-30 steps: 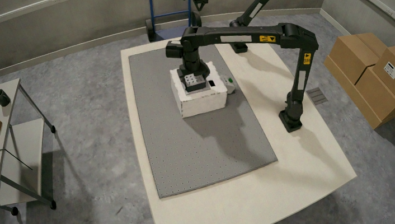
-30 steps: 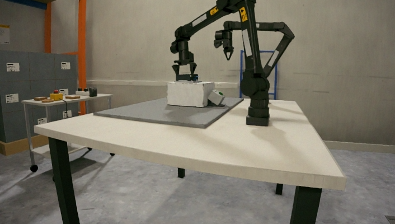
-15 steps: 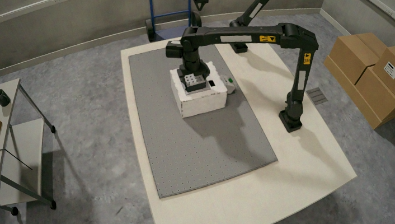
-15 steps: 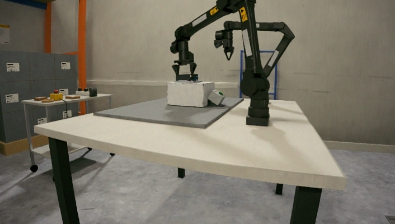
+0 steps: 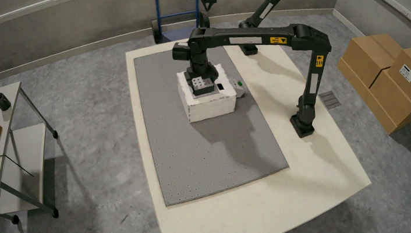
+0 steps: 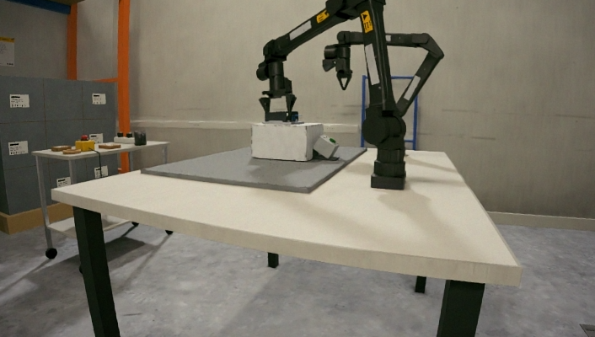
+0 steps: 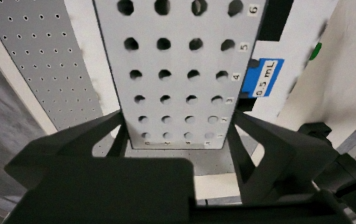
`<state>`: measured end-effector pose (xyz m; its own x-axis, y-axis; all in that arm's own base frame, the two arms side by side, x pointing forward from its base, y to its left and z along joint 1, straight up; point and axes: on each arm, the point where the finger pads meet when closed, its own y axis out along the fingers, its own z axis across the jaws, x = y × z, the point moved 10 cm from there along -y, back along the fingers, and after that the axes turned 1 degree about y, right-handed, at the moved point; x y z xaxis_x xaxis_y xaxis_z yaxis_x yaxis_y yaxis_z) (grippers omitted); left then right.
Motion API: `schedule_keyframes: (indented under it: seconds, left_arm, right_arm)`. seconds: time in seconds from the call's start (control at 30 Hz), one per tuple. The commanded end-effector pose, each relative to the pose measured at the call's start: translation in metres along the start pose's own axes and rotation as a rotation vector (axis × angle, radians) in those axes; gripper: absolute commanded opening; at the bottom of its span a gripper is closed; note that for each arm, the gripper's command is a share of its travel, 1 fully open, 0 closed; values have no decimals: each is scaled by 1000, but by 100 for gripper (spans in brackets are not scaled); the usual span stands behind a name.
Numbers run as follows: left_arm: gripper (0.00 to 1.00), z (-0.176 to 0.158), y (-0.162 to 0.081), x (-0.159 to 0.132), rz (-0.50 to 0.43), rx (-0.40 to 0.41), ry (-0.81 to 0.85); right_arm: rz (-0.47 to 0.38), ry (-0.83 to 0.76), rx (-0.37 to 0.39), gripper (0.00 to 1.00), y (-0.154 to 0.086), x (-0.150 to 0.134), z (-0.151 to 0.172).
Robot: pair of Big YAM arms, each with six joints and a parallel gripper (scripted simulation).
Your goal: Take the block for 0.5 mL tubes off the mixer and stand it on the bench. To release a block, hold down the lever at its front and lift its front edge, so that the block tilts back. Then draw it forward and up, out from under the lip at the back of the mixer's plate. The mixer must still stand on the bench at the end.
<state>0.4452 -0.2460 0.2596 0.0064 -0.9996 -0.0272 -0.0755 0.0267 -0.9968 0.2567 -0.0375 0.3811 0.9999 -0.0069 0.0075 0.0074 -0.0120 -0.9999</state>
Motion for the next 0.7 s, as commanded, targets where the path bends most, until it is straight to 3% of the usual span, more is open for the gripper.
schedule_keyframes:
  seconds: [0.0, 0.37, 0.67]
  left_arm:
    - [0, 1, -30, 2, -25, 35, 30]
    - [0, 1, -30, 2, -26, 36, 30]
    - [0, 1, -30, 2, -27, 37, 30]
  right_arm:
    - [-5, 25, -1, 0, -6, 4, -4]
    - [24, -4, 2, 0, 3, -4, 4]
    - [-25, -3, -6, 0, -14, -2, 3]
